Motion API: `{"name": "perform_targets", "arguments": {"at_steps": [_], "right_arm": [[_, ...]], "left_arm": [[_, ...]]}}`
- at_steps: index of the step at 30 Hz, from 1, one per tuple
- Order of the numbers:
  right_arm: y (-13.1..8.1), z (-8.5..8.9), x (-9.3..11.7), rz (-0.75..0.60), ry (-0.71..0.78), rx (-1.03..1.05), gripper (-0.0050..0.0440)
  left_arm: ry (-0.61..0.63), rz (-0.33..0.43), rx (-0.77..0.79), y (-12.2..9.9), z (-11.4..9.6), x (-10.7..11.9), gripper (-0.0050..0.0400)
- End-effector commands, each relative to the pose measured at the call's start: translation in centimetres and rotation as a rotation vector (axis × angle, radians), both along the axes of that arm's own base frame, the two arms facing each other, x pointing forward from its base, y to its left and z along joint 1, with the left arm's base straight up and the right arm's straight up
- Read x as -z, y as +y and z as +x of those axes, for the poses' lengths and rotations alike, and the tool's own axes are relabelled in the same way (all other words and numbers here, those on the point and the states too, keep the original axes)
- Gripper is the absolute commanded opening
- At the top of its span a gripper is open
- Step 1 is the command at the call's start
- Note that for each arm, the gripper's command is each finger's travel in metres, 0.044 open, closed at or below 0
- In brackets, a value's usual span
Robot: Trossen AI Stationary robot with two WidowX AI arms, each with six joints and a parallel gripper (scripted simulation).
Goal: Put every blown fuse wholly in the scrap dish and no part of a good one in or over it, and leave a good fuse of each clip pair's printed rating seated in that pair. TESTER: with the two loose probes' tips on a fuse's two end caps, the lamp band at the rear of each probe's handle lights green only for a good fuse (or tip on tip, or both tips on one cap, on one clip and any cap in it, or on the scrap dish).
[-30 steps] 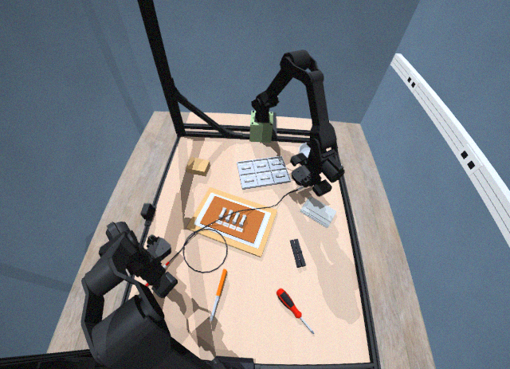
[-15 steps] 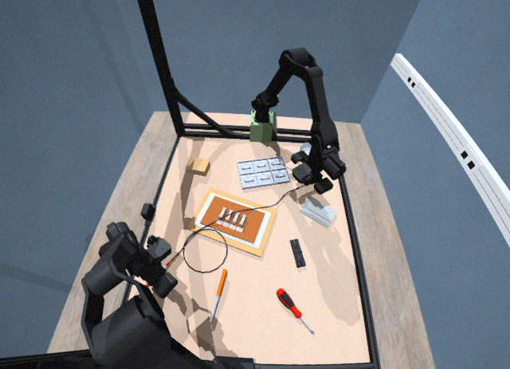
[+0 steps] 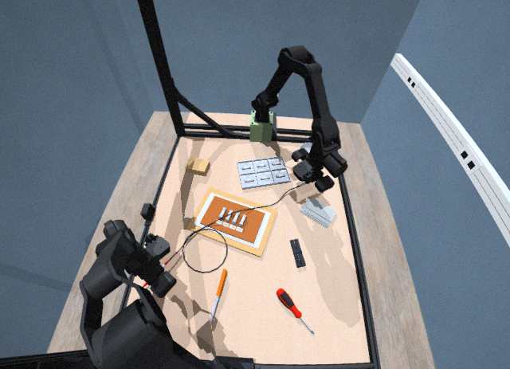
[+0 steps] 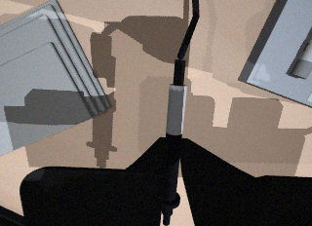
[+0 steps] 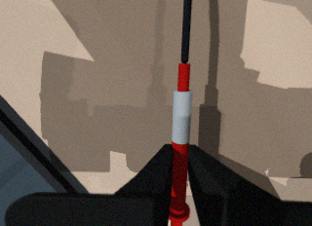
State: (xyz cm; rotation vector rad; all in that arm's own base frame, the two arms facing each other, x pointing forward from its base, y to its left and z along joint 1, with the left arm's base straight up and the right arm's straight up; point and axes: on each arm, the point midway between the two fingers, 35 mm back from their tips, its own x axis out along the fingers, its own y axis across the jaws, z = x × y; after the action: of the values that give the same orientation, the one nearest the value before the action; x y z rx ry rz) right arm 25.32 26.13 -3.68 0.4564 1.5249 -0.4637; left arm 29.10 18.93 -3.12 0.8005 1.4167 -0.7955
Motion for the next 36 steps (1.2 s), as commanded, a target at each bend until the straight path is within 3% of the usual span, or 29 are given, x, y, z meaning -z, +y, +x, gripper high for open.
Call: {"name": "perform_targets", "arguments": {"at_steps": [1, 15, 26, 36], "right_arm": [[0.8, 0.9, -2.2, 0.039, -0.041, 0.004, -0.005], [0.8, 0.8, -3.4, 0.039, -0.041, 0.004, -0.005], [0.8, 0.8, -4.3, 0.04, -0.041, 0.004, -0.005], [0.7, 0.8, -5.2, 0.04, -0.042, 0.004, -0.005]], "left_arm": [[-0.033, 0.024, 0.005, 0.4, 0.8, -1.6, -0.005], [-0.033, 0.024, 0.005, 0.4, 0.7, -2.9, -0.005], [-0.015, 0.011, 0.002, 0.2, 0.3, -2.1, -0.005], [-0.02, 0.011, -0.272, -0.3, -2.0, -2.3, -0.005]]}}
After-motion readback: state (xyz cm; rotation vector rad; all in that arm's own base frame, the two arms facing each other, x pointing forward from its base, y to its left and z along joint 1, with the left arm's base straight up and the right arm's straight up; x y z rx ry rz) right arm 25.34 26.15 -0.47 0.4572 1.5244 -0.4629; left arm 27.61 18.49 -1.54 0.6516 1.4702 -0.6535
